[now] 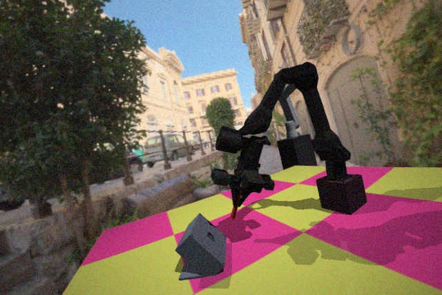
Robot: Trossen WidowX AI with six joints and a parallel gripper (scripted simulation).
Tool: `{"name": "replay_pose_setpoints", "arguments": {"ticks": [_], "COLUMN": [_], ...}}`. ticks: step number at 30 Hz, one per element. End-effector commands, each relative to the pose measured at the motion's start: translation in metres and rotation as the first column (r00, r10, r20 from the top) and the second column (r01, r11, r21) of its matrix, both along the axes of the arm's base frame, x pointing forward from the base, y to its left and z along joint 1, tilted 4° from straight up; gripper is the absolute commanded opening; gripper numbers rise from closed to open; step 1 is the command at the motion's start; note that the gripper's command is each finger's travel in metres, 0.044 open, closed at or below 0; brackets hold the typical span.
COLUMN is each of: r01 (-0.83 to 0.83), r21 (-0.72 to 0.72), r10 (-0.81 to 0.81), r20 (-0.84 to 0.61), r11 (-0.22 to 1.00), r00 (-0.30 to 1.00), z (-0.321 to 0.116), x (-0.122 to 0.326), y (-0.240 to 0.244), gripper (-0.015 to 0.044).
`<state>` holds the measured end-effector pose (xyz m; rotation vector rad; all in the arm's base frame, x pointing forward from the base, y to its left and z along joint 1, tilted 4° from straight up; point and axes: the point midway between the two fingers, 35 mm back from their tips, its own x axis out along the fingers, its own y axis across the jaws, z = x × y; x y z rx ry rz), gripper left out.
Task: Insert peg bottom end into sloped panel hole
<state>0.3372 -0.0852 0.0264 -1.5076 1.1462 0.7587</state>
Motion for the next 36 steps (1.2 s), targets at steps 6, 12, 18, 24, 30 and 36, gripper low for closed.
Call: {"name": "replay_pose_setpoints", "arguments": {"ticks": [6,12,18,24,30,36], "r01": [-0.095,-0.158,-0.219,-0.278,-0.334,-0.387], "r21": [-0.055,-0.093,-0.131,-0.169,-0.208,-0.247], "r10": [0.096,0.160,0.222,0.282,0.340,0.396], "r20": [0.007,0.008,0.006,0.002,-0.005,-0.015], "r11": [0.994,0.983,0.967,0.946,0.919,0.889], "r00": [0.995,0.987,0.975,0.959,0.940,0.918], "z": [0.001,0.002,0.002,0.003,0.003,0.004], "x": [0.001,0.002,0.002,0.003,0.003,0.003], "y": [0.006,0.010,0.014,0.019,0.023,0.027], "gripper": [0.0000,0.0000,0.0000,0.0000,0.0000,0.0000]}}
